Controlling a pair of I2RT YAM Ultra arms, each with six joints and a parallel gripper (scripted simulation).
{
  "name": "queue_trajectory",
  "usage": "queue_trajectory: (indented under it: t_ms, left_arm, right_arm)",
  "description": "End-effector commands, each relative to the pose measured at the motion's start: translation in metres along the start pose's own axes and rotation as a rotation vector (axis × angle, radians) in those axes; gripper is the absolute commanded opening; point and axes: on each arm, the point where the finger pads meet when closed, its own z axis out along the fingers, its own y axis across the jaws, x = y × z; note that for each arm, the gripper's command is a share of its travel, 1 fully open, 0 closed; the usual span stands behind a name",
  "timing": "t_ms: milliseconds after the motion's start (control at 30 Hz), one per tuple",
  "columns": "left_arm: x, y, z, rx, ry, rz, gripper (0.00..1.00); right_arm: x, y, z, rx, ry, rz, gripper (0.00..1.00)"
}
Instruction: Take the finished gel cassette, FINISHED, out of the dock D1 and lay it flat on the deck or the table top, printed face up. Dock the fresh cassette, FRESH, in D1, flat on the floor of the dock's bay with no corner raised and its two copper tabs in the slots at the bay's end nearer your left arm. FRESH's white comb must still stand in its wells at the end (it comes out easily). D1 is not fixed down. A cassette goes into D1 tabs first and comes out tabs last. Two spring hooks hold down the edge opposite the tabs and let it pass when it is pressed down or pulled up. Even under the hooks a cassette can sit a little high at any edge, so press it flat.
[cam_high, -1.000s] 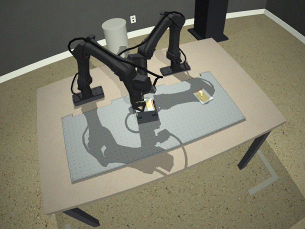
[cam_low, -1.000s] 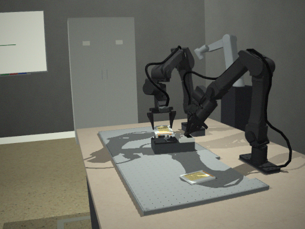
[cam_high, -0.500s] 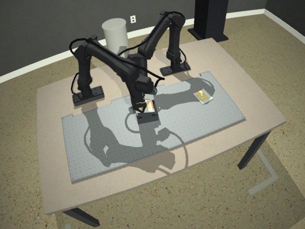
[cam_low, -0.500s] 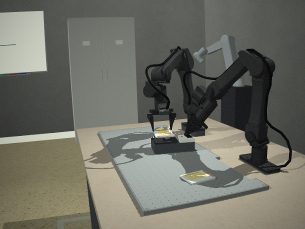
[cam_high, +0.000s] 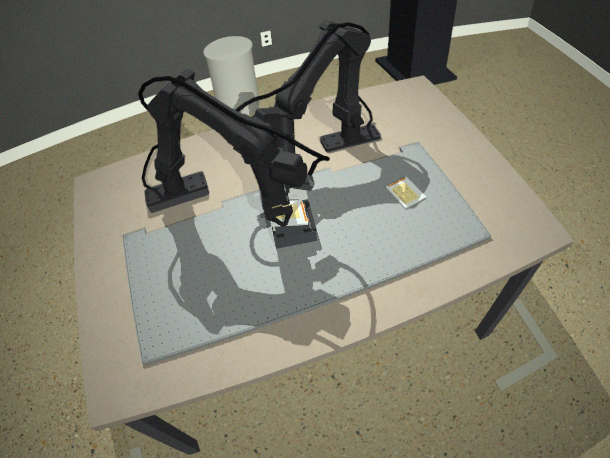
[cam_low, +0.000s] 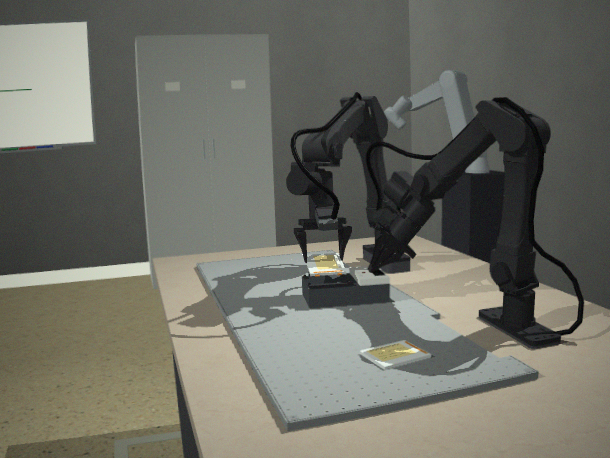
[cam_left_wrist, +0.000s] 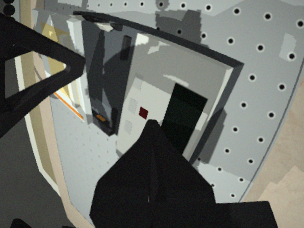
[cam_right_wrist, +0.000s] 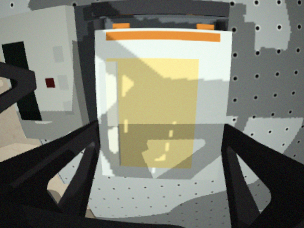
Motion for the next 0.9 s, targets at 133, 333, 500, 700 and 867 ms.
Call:
queue_trajectory:
  t_ms: [133, 333, 500, 700, 867]
  left_arm:
    - [0.037, -0.058, 0.012, 0.208, 0.099, 0.093, 0.00]
    - [0.037, -0.058, 0.012, 0.208, 0.099, 0.093, 0.00]
    - [0.037, -0.058, 0.012, 0.208, 0.099, 0.093, 0.00]
    - [0.037, -0.058, 0.012, 0.208, 0.099, 0.093, 0.00]
    - [0.037, -0.058, 0.012, 0.208, 0.099, 0.093, 0.00]
  right_arm:
    - [-0.004, 0.000, 0.001, 0.003, 0.002, -0.002, 0.00]
    - [-0.003, 0.001, 0.006, 0.003, 0.002, -0.002, 0.00]
    - [-0.003, 0.001, 0.008, 0.003, 0.002, -0.002, 0.00]
    - [-0.003, 0.001, 0.008, 0.003, 0.002, -0.002, 0.00]
    - [-0.002, 0.002, 0.011, -0.006, 0.012, -0.004, 0.00]
